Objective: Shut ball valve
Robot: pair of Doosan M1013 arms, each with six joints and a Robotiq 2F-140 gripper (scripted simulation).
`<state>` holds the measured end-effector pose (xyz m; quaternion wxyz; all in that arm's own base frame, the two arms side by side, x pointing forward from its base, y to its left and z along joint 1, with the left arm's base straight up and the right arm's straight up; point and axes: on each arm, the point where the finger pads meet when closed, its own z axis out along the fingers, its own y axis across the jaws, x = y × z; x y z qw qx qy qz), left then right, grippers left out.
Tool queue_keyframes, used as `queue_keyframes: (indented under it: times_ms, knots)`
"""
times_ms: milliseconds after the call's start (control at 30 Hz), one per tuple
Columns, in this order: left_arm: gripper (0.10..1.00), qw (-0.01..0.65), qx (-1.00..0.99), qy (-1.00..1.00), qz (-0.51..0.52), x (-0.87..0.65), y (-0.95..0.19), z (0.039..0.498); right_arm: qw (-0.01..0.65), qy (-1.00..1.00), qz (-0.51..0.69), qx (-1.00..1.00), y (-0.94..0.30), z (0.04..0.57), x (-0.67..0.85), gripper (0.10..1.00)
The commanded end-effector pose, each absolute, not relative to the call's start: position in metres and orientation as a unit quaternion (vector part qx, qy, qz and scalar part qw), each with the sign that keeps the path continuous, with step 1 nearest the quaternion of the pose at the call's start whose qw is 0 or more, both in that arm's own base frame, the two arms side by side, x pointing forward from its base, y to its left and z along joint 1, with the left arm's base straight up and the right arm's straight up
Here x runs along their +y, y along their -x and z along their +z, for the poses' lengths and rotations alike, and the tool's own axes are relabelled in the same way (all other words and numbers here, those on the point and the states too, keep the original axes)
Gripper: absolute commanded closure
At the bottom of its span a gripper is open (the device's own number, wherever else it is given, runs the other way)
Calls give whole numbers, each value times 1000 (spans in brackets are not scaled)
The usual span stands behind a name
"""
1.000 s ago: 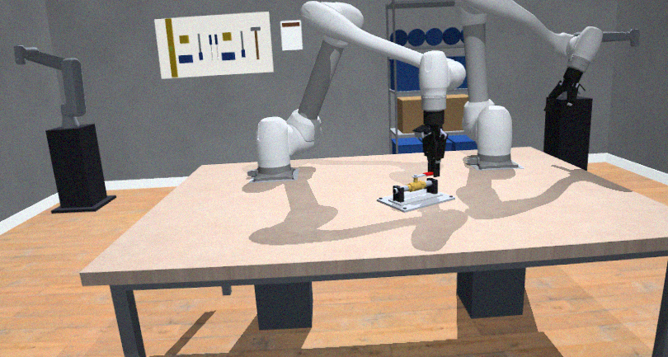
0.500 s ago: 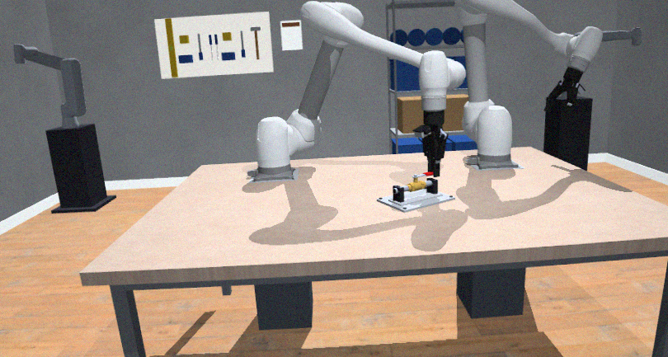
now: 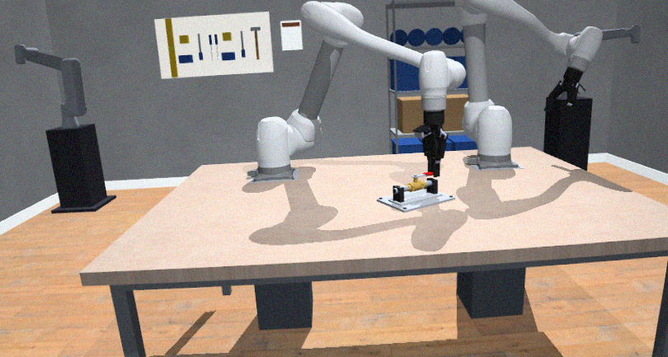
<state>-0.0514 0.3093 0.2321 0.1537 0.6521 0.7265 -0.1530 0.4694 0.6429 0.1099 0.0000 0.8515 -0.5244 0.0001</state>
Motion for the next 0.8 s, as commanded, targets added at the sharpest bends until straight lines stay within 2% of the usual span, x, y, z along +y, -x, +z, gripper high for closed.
queue_keyframes:
  times_ms: [0,767]
  knots:
    - [98,153,727,-652,-153,310,52,233,-1,-851,0,-524,-470,111,643,999]
    - [98,153,727,-652,-153,310,52,233,-1,-837,0,-547,-474,111,645,999]
